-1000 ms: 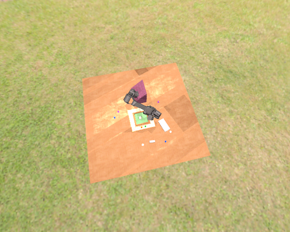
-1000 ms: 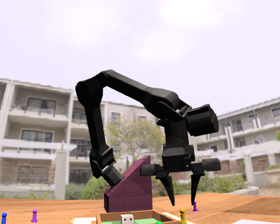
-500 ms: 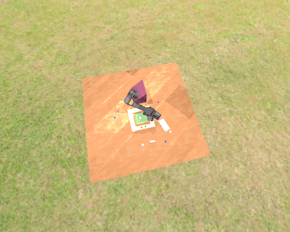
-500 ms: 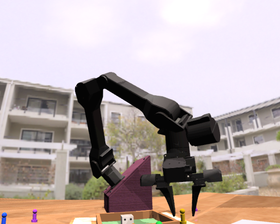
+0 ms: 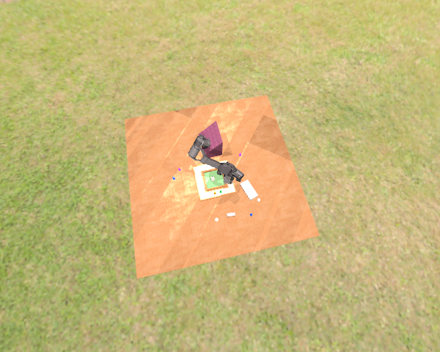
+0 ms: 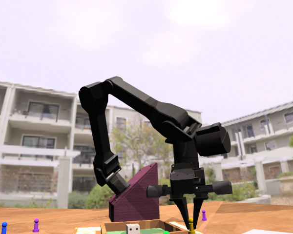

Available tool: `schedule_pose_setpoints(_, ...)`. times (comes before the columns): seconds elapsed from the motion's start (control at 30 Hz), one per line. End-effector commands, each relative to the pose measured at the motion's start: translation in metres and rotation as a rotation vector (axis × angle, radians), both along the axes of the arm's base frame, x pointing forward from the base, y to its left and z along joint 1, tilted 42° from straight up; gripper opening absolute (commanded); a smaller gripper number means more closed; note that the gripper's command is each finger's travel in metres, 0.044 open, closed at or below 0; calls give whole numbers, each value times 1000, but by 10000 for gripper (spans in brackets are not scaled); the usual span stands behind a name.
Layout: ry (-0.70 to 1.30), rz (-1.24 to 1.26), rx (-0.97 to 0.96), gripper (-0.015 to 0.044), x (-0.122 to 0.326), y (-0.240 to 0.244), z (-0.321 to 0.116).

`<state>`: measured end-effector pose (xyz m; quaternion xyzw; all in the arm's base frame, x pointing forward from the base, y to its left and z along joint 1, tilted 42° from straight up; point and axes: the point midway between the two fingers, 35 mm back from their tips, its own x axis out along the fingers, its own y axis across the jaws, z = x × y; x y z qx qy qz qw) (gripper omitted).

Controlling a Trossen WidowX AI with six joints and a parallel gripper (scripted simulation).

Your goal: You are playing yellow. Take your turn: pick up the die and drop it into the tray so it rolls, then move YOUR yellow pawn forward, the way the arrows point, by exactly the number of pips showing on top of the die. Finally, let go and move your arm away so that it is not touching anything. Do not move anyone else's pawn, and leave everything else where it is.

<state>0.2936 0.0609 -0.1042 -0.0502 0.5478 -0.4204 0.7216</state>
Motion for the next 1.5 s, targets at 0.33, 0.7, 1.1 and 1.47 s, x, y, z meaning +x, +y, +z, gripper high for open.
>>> schedule_pose_setpoints(0.33, 4, 6, 2, 0, 3, 43, 44)
schedule_pose_setpoints(0.7, 5, 5, 0, 0, -6, 82, 96)
schedule_pose_setpoints(1.1, 7, 5, 0, 0, -22, 52, 110)
schedule_pose_setpoints(1.47, 8, 6, 0, 0, -45, 17, 121)
